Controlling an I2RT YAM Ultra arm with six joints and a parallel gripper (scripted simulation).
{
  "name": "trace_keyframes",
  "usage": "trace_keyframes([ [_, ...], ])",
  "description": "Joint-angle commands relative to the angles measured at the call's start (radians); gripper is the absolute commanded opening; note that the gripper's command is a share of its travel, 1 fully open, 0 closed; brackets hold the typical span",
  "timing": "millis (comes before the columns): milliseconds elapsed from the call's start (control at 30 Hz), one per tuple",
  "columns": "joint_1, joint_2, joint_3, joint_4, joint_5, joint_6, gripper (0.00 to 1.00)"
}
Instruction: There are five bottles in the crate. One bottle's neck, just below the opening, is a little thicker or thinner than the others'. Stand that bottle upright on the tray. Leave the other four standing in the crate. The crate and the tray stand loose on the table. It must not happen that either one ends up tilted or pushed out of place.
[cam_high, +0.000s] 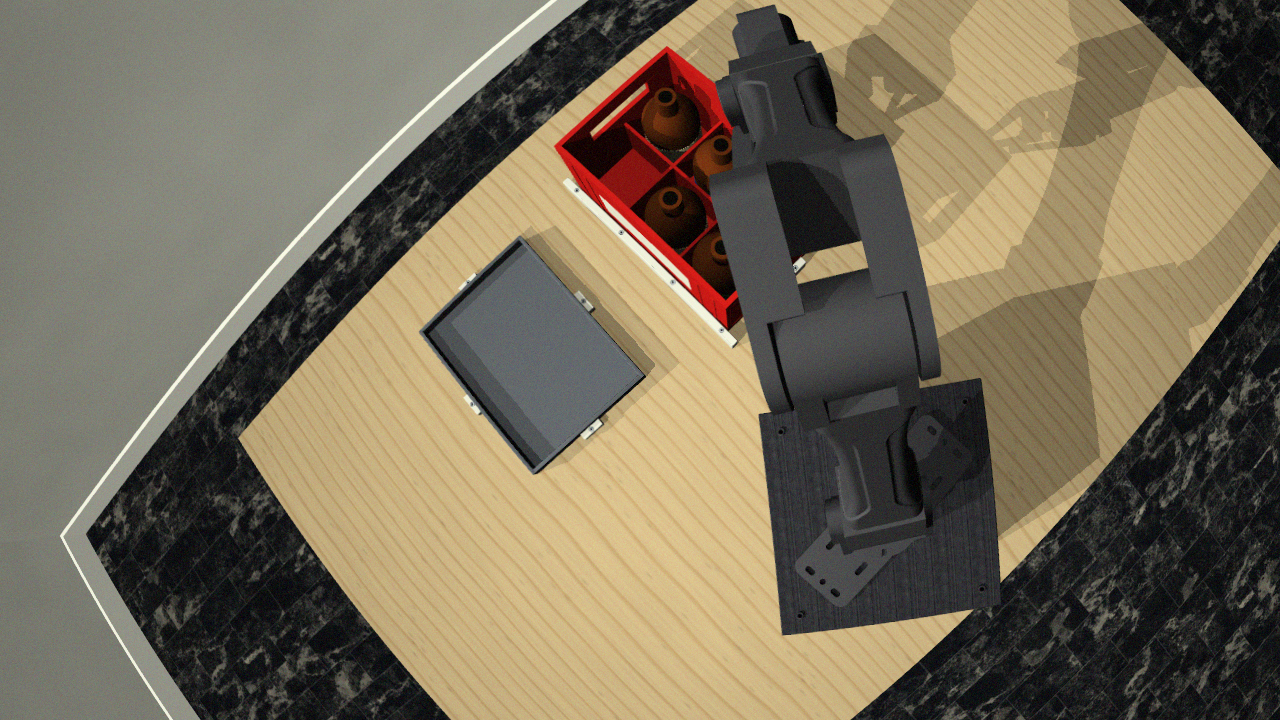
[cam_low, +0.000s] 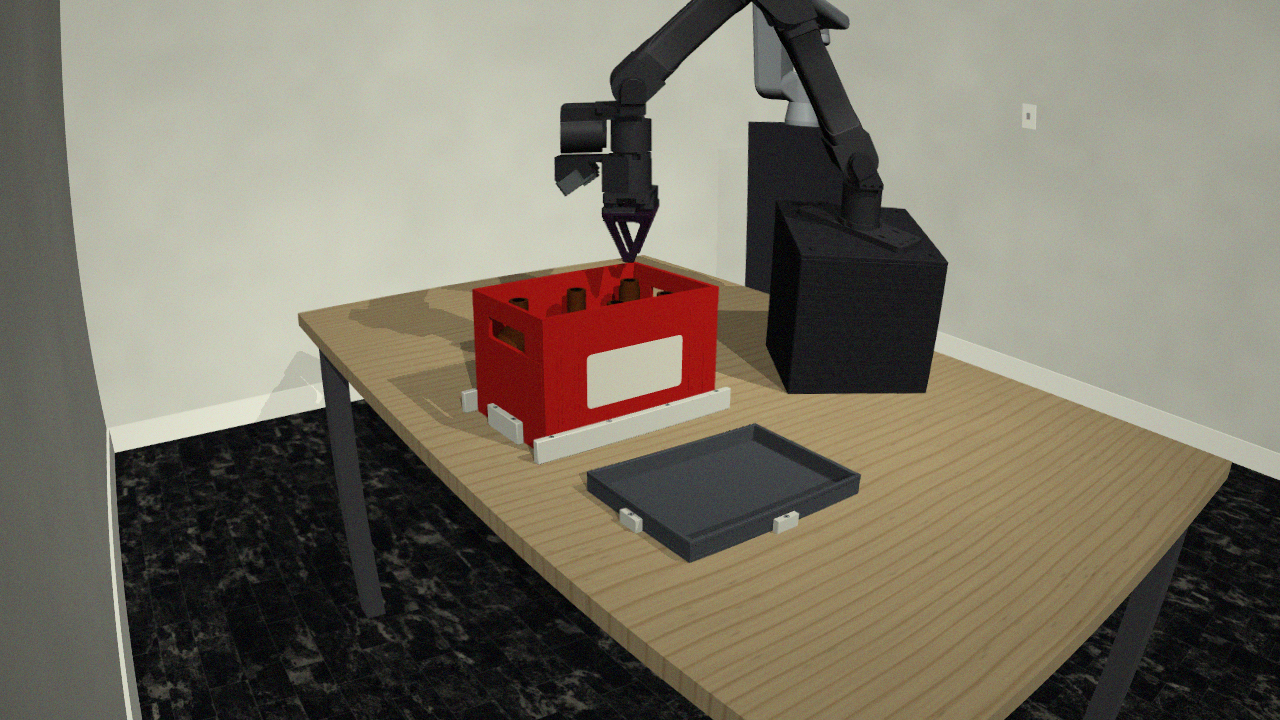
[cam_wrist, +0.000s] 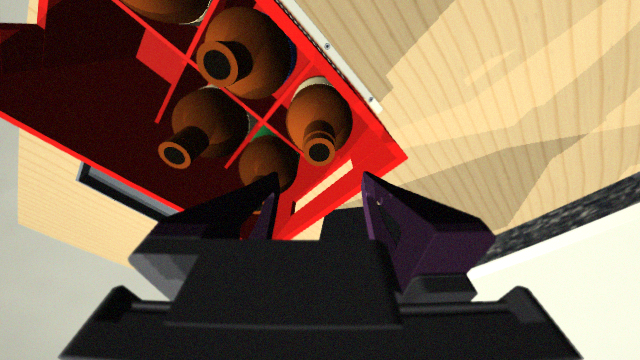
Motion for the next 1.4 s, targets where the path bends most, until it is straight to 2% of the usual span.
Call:
trace_keyframes([
  [0, 0.004, 0.013, -0.026, 0.038, -0.005, 0.010, 0.61],
  [100, 0.004, 0.011, -0.028, 0.043, -0.005, 0.010, 0.61],
  [133, 0.006, -0.018, -0.006, 0.048, -0.006, 0.011, 0.61],
  [267, 0.012, 0.026, -0.035, 0.061, -0.005, 0.013, 0.61],
  [433, 0.009, 0.027, -0.018, 0.075, -0.005, 0.014, 0.61],
  [1367, 0.013, 0.029, -0.036, 0.075, -0.005, 0.014, 0.61],
])
